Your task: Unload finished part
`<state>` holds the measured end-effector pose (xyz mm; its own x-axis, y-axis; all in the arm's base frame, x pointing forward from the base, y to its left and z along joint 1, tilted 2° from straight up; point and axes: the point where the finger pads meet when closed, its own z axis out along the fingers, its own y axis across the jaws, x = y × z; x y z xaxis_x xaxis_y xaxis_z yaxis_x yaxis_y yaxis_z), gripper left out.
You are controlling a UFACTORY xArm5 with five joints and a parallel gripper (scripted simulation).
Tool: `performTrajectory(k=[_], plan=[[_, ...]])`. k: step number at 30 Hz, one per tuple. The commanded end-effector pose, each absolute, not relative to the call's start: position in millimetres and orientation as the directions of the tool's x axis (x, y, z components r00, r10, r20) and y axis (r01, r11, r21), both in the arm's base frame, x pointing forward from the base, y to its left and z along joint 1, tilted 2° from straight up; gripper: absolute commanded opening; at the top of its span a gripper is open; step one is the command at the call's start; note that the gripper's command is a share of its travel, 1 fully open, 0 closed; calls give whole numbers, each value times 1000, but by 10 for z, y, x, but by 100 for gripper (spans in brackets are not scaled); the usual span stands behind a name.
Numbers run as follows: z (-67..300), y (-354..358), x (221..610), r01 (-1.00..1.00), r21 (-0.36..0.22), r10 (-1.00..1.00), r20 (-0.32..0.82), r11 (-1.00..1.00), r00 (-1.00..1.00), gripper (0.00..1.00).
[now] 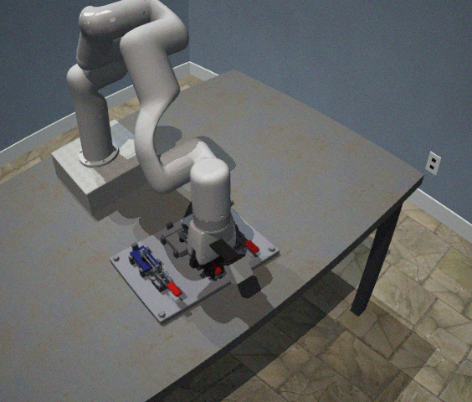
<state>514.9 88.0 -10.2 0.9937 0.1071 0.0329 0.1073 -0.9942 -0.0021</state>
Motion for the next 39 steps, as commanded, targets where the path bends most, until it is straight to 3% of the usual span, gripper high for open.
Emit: performTrajectory(k=[1, 39], plan=[[-85, 880, 5165, 107, -2, 107, 37, -994, 994, 0], [-32, 878, 5142, 107, -2, 107, 37, -994, 994, 0]])
